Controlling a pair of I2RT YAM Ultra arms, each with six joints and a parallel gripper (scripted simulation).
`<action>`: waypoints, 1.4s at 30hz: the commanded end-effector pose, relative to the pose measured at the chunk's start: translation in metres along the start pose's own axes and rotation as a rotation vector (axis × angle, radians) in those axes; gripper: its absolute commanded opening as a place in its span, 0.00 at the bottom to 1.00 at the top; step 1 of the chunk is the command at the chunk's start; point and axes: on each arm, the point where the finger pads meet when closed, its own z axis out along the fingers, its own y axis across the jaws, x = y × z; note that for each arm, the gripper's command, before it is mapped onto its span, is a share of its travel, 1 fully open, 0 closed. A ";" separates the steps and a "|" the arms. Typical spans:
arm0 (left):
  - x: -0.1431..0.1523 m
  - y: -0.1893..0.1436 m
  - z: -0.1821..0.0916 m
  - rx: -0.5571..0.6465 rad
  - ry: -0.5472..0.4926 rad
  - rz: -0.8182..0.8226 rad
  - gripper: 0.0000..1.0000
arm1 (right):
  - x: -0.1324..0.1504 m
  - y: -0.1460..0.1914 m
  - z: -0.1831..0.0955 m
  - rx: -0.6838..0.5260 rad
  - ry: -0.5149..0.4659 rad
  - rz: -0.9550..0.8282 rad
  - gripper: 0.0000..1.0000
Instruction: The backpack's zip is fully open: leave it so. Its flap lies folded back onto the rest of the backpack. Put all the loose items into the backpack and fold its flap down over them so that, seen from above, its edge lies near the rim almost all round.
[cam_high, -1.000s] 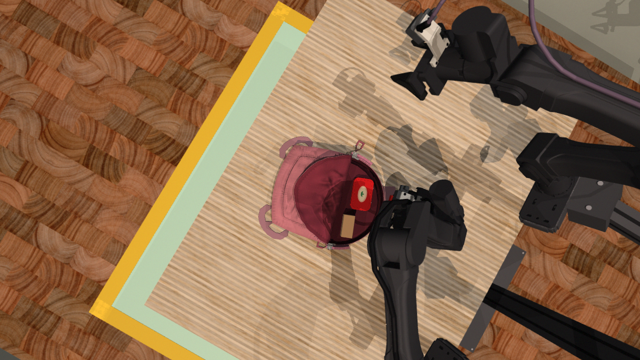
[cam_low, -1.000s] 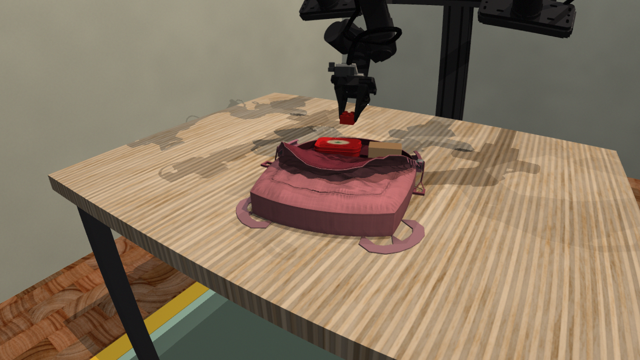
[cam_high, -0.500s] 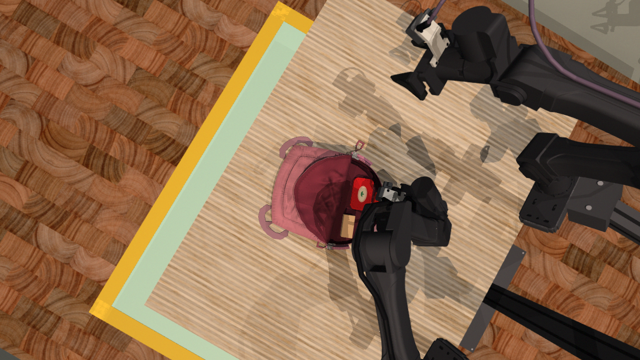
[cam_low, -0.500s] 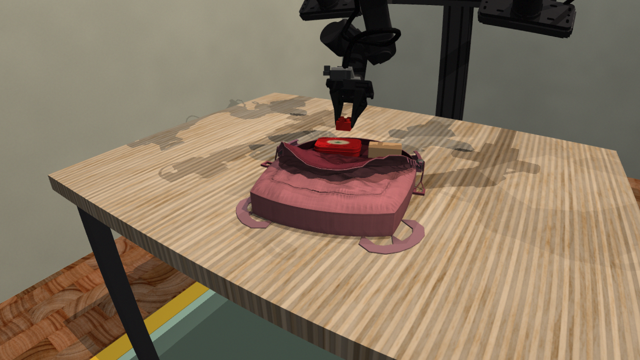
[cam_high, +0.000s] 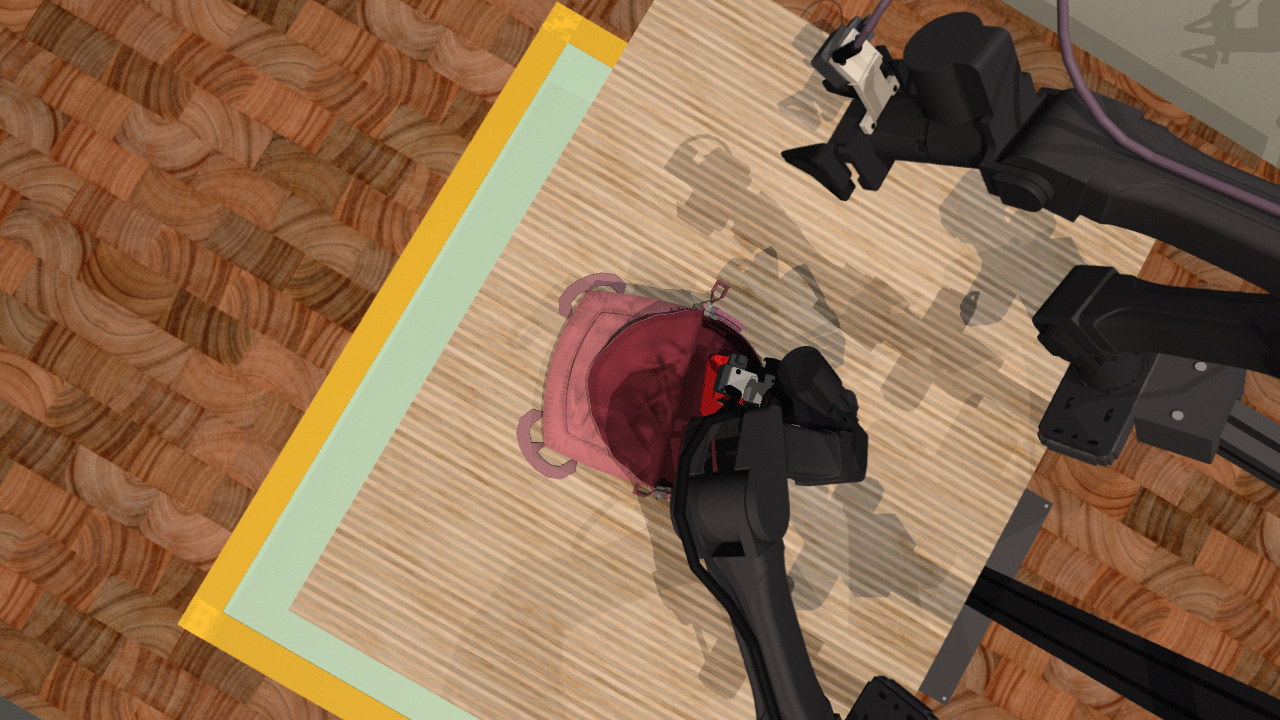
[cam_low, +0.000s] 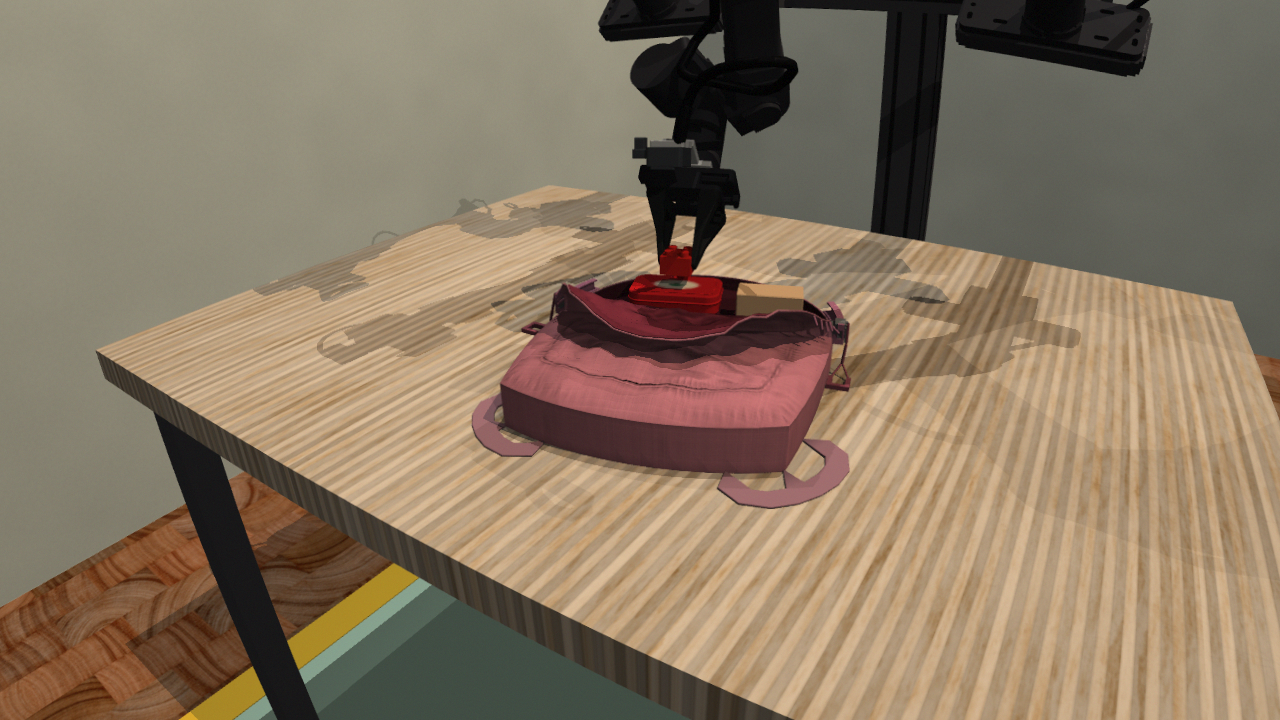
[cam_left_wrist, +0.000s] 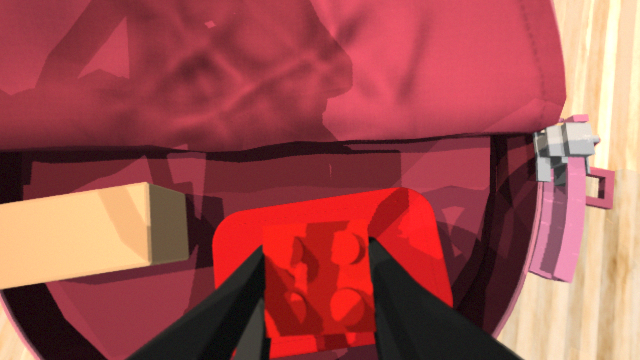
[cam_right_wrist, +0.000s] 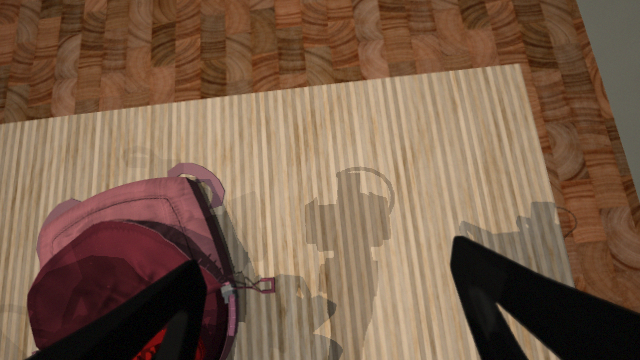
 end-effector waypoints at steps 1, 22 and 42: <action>0.014 -0.008 -0.013 0.046 0.025 0.065 0.25 | -0.025 0.001 -0.005 -0.002 -0.052 -0.010 0.90; 0.014 -0.013 0.004 0.037 0.007 0.020 0.25 | -0.025 0.001 -0.005 -0.002 -0.052 -0.010 0.90; 0.022 -0.010 0.014 0.030 0.014 0.038 0.25 | -0.025 0.001 -0.005 -0.002 -0.052 -0.010 0.90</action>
